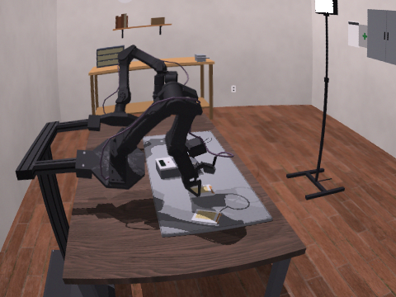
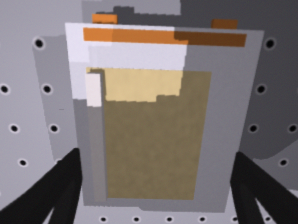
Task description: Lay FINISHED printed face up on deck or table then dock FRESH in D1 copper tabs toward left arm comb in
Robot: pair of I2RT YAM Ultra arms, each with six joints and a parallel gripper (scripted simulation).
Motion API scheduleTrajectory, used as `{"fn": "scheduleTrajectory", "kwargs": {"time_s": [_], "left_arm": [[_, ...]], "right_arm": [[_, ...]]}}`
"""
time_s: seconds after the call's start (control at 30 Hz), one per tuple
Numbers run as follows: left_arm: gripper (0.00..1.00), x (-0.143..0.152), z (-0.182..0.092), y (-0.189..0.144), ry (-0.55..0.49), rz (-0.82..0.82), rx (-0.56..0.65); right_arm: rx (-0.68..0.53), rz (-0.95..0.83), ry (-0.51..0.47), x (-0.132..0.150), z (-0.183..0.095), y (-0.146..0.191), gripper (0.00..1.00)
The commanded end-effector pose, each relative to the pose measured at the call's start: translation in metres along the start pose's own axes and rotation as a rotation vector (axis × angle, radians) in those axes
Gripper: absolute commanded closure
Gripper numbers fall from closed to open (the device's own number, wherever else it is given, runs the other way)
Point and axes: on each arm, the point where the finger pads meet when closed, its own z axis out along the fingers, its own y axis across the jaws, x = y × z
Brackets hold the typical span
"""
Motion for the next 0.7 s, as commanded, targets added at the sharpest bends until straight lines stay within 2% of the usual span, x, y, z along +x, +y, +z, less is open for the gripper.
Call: {"fn": "scheduleTrajectory", "kwargs": {"time_s": [0.0, 0.67], "left_arm": [[0.0, -0.006, -0.009, 0.002, -0.026, -0.026, 0.02], [0.0, -0.006, -0.009, 0.002, -0.026, -0.026, 0.02]], "right_arm": [[-0.004, -0.007, 0.002, 0.002, -0.013, 0.001, 1.0], [-0.004, -0.007, 0.002, -0.006, -0.035, 0.001, 1.0]]}}
